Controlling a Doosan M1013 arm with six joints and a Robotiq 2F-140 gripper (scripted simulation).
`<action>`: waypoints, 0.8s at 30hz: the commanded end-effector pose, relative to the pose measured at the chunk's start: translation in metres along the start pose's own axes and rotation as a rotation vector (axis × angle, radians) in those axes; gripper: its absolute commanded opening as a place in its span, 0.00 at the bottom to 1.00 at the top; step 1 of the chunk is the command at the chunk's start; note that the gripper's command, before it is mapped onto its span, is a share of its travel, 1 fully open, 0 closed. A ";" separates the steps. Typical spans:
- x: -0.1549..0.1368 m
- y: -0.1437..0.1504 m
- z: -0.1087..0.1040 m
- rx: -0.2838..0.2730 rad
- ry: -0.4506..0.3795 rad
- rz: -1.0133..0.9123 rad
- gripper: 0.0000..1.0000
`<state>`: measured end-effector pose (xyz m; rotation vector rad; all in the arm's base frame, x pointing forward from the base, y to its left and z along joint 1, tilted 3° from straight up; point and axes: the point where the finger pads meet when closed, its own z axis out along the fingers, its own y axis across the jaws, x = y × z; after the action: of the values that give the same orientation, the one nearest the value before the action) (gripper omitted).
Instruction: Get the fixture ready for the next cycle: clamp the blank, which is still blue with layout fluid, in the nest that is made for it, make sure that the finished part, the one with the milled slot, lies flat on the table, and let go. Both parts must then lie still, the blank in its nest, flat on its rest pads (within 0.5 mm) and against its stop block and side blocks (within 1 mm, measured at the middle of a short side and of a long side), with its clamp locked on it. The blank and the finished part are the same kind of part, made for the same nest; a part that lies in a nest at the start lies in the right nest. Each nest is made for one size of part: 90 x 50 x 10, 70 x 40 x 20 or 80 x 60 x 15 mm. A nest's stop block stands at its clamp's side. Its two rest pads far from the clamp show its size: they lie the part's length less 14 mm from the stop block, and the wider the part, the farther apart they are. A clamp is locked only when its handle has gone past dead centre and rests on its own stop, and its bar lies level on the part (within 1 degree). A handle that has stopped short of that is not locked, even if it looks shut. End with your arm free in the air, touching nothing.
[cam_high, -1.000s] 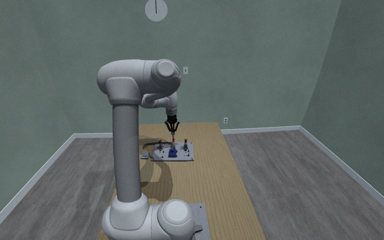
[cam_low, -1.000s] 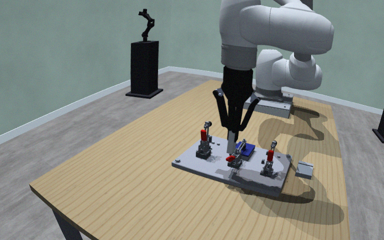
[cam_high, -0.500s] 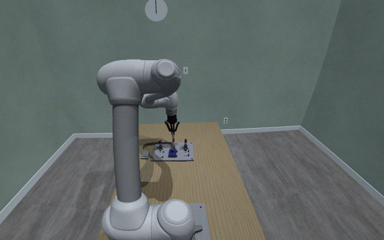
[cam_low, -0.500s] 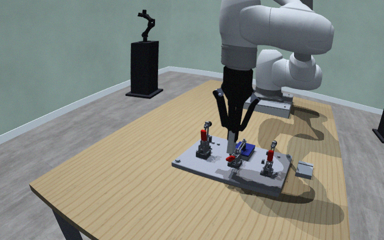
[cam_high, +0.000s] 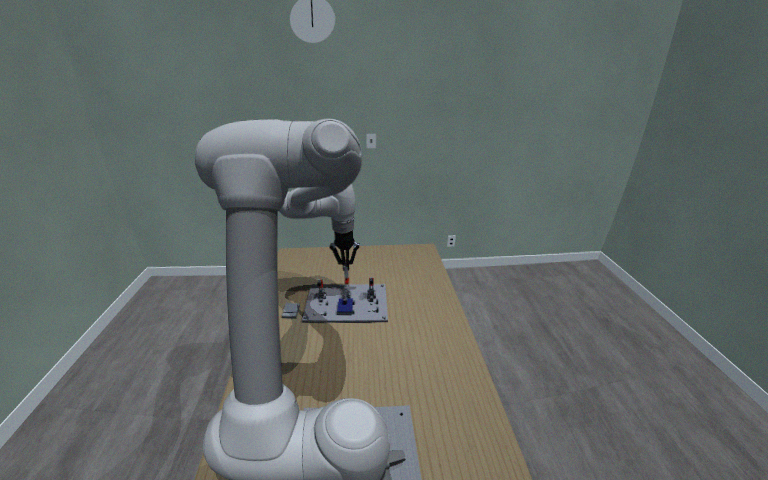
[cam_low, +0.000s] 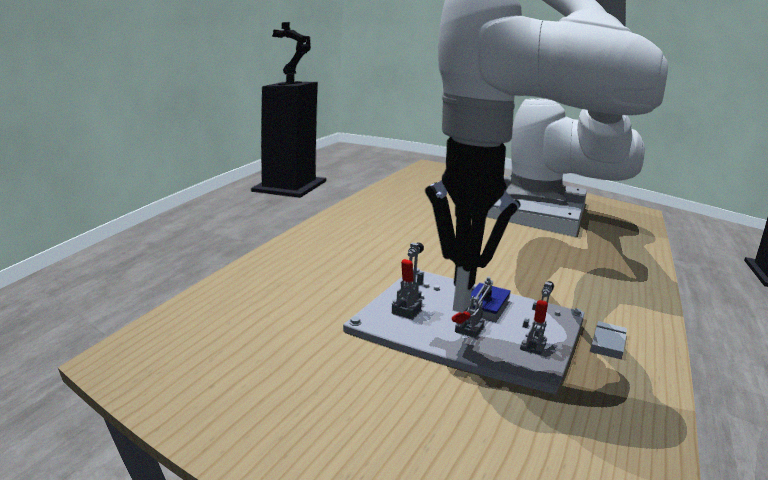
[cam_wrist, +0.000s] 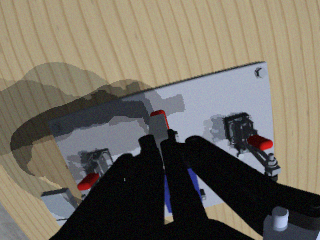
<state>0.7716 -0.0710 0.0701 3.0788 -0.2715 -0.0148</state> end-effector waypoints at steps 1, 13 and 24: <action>0.000 0.000 0.000 0.000 0.000 0.000 0.00; 0.000 0.000 0.001 0.000 0.000 0.000 0.00; 0.000 0.000 0.002 0.000 0.000 0.000 0.00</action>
<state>0.7716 -0.0711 0.0680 3.0788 -0.2715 -0.0148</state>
